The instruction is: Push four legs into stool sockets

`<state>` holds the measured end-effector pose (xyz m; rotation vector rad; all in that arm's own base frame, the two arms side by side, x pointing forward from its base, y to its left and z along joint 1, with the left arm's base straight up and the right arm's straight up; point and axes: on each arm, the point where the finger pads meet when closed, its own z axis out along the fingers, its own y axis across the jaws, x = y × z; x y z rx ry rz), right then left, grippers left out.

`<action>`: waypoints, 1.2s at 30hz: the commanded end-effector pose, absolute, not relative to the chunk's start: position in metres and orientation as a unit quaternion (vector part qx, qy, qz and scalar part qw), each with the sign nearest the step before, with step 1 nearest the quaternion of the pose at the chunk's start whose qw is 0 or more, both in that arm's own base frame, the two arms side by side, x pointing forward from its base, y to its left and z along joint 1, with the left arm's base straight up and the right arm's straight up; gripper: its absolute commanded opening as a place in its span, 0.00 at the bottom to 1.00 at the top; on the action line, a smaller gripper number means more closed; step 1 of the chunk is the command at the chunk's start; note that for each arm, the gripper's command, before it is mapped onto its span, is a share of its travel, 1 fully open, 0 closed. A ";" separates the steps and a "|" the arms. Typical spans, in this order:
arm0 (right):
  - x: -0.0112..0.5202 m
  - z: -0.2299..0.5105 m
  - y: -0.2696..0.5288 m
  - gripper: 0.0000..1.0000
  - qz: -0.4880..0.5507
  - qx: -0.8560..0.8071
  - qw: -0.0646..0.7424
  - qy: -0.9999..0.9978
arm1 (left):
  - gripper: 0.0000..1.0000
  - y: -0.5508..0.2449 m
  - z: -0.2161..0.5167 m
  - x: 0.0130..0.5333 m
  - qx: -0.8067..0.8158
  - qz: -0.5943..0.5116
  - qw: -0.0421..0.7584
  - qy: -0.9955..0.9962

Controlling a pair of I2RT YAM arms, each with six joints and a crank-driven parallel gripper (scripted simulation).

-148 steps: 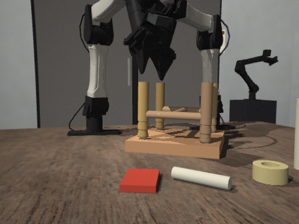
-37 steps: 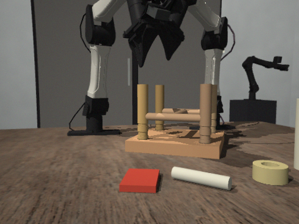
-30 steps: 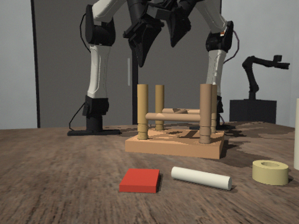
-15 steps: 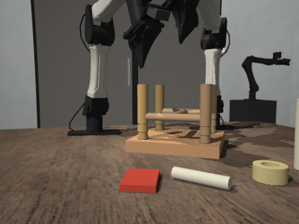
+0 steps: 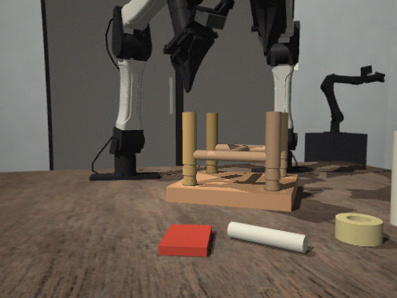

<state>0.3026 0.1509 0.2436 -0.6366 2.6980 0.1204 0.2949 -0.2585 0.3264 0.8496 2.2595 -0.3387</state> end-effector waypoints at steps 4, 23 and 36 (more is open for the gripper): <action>0.302 0.243 0.153 0.00 0.049 -0.222 0.189 0.955 | 0.00 -0.251 0.331 0.334 0.296 -0.120 0.371 0.872; 0.302 0.243 0.151 0.00 0.051 -0.220 0.204 0.953 | 0.00 -0.289 0.251 0.378 0.304 -0.098 0.291 0.902; 0.302 0.238 0.151 0.00 0.047 -0.221 0.188 0.956 | 0.00 -0.287 0.235 0.375 0.303 -0.096 0.288 0.903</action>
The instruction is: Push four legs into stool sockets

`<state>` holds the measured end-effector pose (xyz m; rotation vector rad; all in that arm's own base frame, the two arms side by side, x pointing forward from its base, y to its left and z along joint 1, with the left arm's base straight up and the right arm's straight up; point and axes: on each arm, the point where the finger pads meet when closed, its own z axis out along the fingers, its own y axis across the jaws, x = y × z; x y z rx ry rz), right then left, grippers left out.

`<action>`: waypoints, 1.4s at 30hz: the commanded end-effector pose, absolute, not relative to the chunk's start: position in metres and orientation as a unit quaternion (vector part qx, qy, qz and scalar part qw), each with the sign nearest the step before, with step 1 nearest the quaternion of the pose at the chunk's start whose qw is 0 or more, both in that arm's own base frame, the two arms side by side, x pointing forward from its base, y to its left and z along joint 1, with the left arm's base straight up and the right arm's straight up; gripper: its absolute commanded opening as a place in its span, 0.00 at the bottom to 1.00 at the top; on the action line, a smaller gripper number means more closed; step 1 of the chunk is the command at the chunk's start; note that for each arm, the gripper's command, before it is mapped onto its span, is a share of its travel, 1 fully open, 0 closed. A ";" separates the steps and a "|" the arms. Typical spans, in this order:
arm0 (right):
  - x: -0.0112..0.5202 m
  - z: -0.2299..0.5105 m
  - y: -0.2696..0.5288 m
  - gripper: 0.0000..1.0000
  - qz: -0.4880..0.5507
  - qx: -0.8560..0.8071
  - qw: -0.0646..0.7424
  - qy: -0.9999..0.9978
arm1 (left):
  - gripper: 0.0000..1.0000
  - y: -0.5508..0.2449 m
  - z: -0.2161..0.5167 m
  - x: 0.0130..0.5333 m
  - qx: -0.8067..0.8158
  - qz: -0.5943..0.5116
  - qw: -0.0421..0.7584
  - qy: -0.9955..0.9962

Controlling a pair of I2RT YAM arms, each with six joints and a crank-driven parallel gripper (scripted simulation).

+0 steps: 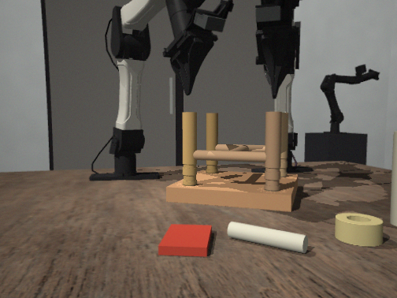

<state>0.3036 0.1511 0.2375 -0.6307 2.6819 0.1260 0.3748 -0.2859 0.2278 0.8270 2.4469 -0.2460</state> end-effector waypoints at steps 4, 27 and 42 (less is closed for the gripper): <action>0.302 0.238 0.151 0.00 0.047 -0.221 0.188 0.956 | 0.00 -0.287 0.233 0.375 0.303 -0.096 0.288 0.903; 0.302 0.238 0.151 0.00 0.047 -0.221 0.188 0.956 | 0.00 -0.289 0.208 0.375 0.304 -0.094 0.282 0.905; 0.302 0.219 0.151 0.00 0.049 -0.221 0.195 0.954 | 0.00 -0.289 0.211 0.376 0.304 -0.095 0.284 0.904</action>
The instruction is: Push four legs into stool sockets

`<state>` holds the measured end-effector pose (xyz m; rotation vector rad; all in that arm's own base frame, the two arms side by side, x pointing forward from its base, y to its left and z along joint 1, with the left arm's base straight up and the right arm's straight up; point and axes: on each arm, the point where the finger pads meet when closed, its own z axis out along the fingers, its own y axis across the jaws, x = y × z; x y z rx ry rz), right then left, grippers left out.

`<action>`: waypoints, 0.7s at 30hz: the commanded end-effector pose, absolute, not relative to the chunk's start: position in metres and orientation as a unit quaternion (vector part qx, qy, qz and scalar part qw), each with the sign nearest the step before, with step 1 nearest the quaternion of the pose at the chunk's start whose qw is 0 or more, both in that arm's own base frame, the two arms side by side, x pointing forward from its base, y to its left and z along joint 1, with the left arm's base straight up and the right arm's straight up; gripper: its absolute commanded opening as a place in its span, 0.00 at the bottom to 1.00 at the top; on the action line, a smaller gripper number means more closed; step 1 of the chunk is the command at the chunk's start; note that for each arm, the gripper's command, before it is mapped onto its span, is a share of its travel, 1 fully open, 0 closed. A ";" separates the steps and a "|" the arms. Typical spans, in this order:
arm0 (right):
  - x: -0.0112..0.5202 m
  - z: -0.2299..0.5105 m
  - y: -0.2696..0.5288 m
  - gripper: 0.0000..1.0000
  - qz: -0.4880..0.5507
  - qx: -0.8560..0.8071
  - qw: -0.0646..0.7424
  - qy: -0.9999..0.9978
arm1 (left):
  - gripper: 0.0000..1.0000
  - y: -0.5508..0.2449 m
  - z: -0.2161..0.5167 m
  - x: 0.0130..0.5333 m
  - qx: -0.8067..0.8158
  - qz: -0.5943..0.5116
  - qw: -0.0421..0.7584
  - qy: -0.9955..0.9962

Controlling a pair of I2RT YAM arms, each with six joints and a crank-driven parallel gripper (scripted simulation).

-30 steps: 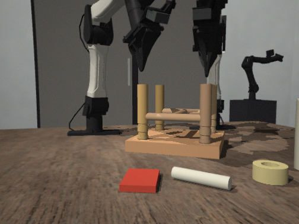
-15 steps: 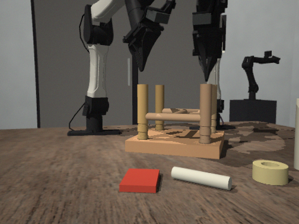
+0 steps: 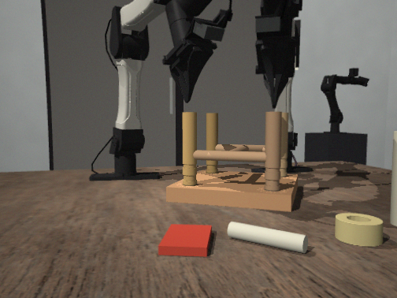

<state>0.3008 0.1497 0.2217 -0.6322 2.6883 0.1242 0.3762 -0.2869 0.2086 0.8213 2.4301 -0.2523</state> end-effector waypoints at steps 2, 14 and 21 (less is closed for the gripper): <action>0.301 0.217 0.151 0.00 0.049 -0.221 0.198 0.954 | 0.00 -0.289 0.211 0.376 0.304 -0.095 0.284 0.904; 0.300 0.208 0.151 0.00 0.049 -0.221 0.195 0.954 | 0.00 -0.289 0.211 0.376 0.304 -0.095 0.284 0.904; 0.298 0.208 0.150 0.00 0.048 -0.221 0.191 0.955 | 0.00 -0.284 0.231 0.369 0.303 -0.097 0.290 0.902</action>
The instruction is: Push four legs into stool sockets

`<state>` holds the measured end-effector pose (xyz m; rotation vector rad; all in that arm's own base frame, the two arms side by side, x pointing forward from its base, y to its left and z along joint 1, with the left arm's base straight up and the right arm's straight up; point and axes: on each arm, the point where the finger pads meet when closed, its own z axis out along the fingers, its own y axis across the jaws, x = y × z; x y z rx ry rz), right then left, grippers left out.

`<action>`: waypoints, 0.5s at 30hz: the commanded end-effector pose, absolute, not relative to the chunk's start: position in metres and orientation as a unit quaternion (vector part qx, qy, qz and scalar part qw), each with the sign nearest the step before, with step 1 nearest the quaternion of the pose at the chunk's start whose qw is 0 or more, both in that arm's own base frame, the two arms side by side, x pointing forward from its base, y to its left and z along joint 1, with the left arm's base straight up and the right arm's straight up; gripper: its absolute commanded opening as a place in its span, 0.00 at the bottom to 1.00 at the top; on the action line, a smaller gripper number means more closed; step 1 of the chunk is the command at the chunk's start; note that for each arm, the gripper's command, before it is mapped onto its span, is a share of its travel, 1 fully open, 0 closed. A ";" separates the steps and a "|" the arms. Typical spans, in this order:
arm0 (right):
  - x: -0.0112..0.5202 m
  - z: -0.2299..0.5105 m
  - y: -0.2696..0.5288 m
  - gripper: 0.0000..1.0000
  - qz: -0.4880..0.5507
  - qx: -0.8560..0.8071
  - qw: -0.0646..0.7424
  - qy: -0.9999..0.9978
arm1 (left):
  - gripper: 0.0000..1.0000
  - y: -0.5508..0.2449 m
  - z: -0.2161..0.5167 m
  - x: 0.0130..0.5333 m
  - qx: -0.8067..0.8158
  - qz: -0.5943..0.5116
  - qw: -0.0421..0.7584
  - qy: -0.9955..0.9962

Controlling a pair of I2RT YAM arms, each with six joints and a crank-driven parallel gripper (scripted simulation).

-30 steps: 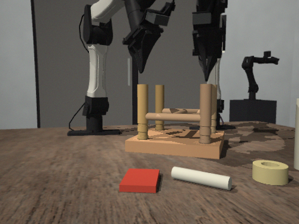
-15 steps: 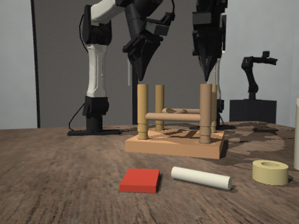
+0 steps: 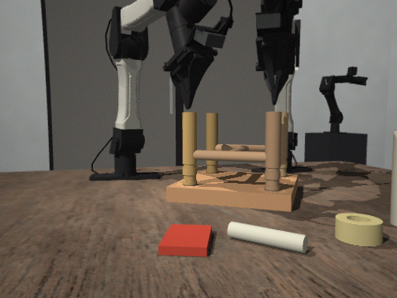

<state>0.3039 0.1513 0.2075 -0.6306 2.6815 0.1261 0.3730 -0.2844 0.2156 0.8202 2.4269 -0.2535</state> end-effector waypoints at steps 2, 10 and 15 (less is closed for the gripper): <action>0.298 0.208 0.150 0.00 0.048 -0.221 0.191 0.955 | 0.00 -0.286 0.209 0.372 0.305 -0.090 0.271 0.908; 0.298 0.208 0.150 0.00 0.048 -0.221 0.191 0.955 | 0.00 -0.277 0.242 0.360 0.303 -0.096 0.287 0.904; 0.298 0.208 0.150 0.00 0.048 -0.221 0.191 0.955 | 0.00 -0.270 0.260 0.351 0.303 -0.097 0.289 0.903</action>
